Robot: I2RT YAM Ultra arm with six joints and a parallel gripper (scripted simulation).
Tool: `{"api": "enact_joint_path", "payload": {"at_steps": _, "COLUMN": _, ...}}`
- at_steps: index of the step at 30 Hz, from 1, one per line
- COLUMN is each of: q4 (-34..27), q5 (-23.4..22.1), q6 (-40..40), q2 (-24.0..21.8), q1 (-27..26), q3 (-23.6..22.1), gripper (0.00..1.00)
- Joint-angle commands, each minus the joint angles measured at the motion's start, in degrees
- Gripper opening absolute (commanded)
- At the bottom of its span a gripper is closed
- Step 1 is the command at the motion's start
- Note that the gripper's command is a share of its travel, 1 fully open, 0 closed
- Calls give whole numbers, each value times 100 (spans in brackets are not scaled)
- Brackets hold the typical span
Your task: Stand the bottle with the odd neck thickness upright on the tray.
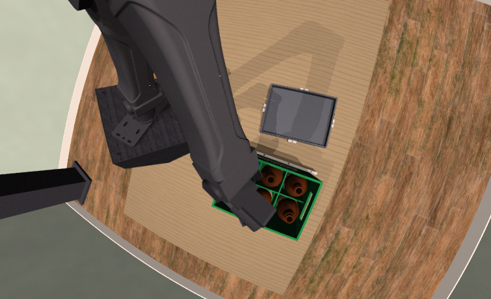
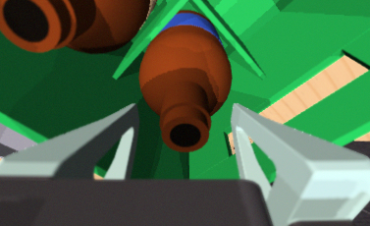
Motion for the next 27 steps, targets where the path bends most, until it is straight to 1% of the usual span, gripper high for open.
{"api": "enact_joint_path", "payload": {"at_steps": 1, "q4": 24, "q5": 21, "q6": 19, "q2": 71, "q1": -52, "q3": -59, "gripper": 61}}
{"api": "enact_joint_path", "payload": {"at_steps": 11, "q4": -7, "q5": 19, "q6": 11, "q2": 54, "q1": -63, "q3": -44, "gripper": 61}}
{"api": "enact_joint_path", "payload": {"at_steps": 15, "q4": -126, "q5": 0, "q6": -58, "q2": -136, "q1": -108, "q3": 94, "gripper": 61}}
{"api": "enact_joint_path", "payload": {"at_steps": 20, "q4": -226, "q5": -34, "q6": -108, "q2": -194, "q1": -152, "q3": 165, "gripper": 61}}
{"api": "enact_joint_path", "payload": {"at_steps": 27, "q4": -665, "q5": -83, "q6": -330, "q2": -382, "q1": -343, "q3": 292, "gripper": 61}}
